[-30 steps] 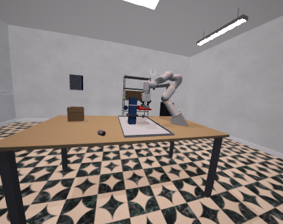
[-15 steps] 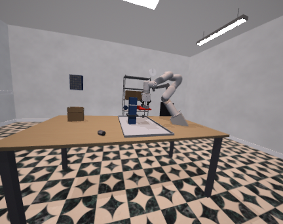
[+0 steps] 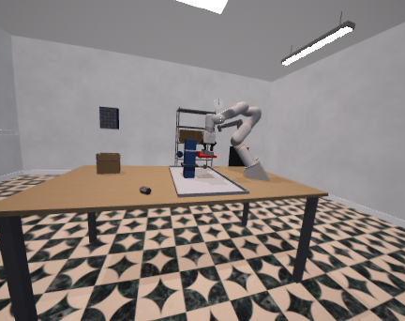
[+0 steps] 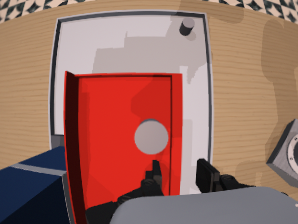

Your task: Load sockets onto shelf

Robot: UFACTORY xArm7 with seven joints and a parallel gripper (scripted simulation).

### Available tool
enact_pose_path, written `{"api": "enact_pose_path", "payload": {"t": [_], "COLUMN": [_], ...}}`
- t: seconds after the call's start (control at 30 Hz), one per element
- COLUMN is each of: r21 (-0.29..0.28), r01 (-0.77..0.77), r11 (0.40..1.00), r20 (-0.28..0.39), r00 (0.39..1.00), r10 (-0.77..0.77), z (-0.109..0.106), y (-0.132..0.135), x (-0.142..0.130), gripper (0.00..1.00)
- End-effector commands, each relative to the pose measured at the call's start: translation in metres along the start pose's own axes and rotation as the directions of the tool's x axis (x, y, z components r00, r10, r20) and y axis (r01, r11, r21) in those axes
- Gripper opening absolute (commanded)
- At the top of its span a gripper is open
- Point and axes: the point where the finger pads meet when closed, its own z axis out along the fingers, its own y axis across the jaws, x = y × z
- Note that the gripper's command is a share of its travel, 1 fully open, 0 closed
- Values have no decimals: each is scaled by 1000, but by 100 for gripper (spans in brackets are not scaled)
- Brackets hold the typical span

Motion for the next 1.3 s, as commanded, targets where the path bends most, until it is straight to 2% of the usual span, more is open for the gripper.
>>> {"api": "enact_pose_path", "payload": {"t": [0.0,0.33,0.6,1.2,1.23,1.27], "r21": [4,4,4,4,4,4], "r01": [0,0,0,0,0,1], "r11": [1000,1000,1000,1000,1000,1000], "r20": [1,1,1,1,1,1], "r00": [1000,1000,1000,1000,1000,1000], "r10": [0,0,0,0,0,-1], "z": [-12,-42,-53,-56,-57,-61], "y": [-1,-1,-1,-1,0,3], "x": [0,0,0,0,-1,-3], "gripper": [47,47,47,47,100,100]}}
